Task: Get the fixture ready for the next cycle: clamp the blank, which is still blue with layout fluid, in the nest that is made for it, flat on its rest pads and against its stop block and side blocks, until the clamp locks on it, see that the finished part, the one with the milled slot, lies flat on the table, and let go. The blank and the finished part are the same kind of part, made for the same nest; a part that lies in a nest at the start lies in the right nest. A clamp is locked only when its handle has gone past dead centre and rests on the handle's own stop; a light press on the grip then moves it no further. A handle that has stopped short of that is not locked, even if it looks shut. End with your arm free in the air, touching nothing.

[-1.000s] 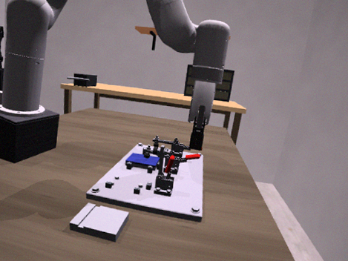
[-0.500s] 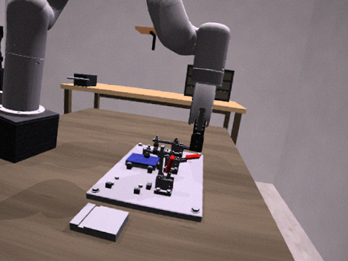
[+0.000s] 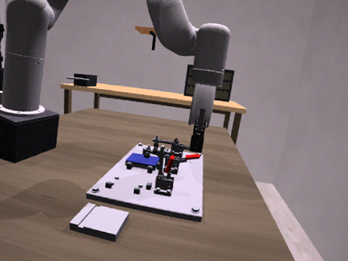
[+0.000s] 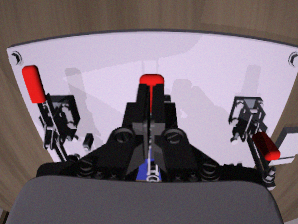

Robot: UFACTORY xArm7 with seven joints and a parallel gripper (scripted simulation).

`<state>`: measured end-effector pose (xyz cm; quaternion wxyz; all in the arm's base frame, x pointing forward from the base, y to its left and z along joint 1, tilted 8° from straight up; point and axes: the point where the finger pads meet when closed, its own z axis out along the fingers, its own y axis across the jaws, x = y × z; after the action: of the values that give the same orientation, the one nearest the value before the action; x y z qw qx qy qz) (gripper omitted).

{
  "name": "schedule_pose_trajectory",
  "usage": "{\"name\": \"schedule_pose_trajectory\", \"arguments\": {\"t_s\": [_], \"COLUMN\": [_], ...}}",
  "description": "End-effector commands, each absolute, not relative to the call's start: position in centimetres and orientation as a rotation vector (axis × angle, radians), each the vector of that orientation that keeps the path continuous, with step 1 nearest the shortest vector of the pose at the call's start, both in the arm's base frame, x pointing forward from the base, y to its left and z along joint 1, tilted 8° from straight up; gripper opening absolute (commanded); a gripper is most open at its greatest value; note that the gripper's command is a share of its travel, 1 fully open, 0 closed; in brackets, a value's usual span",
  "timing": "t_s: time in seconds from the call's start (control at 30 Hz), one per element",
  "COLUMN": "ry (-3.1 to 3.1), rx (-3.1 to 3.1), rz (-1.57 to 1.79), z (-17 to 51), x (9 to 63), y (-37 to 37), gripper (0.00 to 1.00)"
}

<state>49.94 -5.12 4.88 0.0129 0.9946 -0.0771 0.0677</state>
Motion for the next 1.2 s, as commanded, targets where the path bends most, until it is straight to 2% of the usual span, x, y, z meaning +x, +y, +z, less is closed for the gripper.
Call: {"name": "schedule_pose_trajectory", "arguments": {"t_s": [0.0, 1.17], "ry": [-0.240, -0.240], "rx": [3.099, 3.099], "rz": [0.217, 0.217], "z": [4.91, 4.56], "x": [50.09, 50.14], "y": [-5.13, -5.14], "gripper": [0.00, 0.00]}}
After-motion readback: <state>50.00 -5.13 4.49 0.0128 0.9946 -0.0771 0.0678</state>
